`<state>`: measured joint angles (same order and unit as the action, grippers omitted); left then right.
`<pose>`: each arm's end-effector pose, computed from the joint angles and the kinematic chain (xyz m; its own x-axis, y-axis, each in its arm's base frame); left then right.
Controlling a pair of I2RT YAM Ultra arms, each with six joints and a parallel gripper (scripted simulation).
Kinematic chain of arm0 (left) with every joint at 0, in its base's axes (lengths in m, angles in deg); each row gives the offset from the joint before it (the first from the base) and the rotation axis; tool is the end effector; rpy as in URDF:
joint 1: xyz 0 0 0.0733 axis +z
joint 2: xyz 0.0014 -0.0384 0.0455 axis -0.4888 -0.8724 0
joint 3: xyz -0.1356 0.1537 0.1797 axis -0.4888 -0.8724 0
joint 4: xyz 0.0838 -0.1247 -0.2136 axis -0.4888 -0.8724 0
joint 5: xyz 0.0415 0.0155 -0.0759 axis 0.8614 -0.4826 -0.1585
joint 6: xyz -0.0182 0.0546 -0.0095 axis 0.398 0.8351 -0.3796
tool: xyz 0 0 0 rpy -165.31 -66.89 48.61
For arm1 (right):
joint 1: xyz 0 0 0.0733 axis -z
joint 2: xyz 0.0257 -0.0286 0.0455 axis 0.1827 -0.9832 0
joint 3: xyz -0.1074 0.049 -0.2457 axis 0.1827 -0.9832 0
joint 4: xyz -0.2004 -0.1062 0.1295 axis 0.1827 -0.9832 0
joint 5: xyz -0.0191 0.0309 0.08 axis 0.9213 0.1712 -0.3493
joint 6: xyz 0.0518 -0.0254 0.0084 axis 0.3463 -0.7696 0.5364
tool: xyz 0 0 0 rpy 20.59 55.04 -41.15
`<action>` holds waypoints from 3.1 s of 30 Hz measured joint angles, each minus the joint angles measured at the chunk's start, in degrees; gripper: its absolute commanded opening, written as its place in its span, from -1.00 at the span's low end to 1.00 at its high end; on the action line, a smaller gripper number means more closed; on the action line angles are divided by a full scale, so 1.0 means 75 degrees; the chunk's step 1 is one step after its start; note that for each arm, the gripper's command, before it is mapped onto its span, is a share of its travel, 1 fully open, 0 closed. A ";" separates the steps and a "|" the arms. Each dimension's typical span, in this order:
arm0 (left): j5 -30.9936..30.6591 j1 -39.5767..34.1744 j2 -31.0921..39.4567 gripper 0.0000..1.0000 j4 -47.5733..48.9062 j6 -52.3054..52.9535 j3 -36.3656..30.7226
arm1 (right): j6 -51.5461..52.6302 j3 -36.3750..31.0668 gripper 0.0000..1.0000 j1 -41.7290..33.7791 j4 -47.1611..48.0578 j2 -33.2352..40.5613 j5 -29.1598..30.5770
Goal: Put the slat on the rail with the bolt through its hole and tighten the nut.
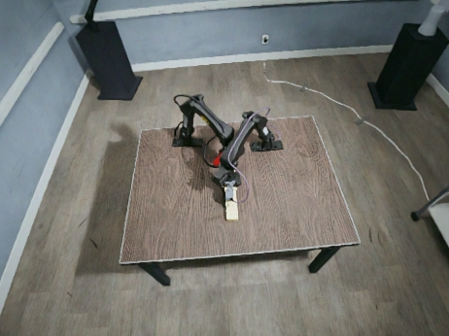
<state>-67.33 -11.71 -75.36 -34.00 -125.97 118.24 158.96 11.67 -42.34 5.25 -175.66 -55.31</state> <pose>0.2935 -0.2535 0.1737 -0.9997 0.0229 0.0025 0.0229 0.9997 0.0034 0.2061 0.2742 0.1940 -0.5829 0.8125 0.0081 0.8125 0.5828 0.0124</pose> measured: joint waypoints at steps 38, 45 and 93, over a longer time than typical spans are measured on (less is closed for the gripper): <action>0.0000 0.0000 0.0000 0.45 0.0000 0.0000 0.0000 | 0.0318 -0.0020 -0.32 0.0000 0.0015 0.0000 0.0000; 0.0000 0.0000 0.0000 0.45 0.0000 0.0000 0.0000 | 0.0318 -0.0020 -0.32 0.0000 0.0015 0.0003 0.0000; 0.0000 0.0000 0.0000 0.45 0.0000 0.0000 0.0000 | -1.4563 -0.0020 -0.32 0.0000 0.0015 0.0003 0.0052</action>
<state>-67.33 -11.71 -75.36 -34.00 -125.97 118.24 49.75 11.52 -42.34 5.36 -175.64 -54.92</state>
